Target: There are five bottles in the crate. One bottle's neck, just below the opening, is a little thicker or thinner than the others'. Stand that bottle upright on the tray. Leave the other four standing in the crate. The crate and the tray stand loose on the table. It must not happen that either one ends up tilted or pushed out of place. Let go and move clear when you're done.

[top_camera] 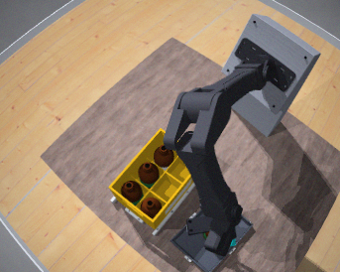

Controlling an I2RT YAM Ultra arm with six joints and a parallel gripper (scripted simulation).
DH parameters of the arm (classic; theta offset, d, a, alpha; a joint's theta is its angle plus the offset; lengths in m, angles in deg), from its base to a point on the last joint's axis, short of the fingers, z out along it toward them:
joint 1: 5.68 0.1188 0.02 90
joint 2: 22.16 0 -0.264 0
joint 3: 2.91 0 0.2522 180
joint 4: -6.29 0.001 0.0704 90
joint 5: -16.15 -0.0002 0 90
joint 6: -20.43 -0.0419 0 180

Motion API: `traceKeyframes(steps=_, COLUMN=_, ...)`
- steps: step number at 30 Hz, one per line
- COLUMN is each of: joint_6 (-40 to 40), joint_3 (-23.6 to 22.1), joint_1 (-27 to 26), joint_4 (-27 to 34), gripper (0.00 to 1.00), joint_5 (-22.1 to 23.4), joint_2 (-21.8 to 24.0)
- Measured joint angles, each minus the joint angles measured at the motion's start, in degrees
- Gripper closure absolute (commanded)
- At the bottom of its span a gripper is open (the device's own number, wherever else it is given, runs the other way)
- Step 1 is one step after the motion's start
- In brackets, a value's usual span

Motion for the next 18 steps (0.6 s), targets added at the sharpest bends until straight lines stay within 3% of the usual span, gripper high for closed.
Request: traceKeyframes(steps=18, joint_6=-2.2, joint_3=-1.1, joint_1=3.5, joint_4=5.1, gripper=0.0, joint_5=-2.4, joint_2=5.8)
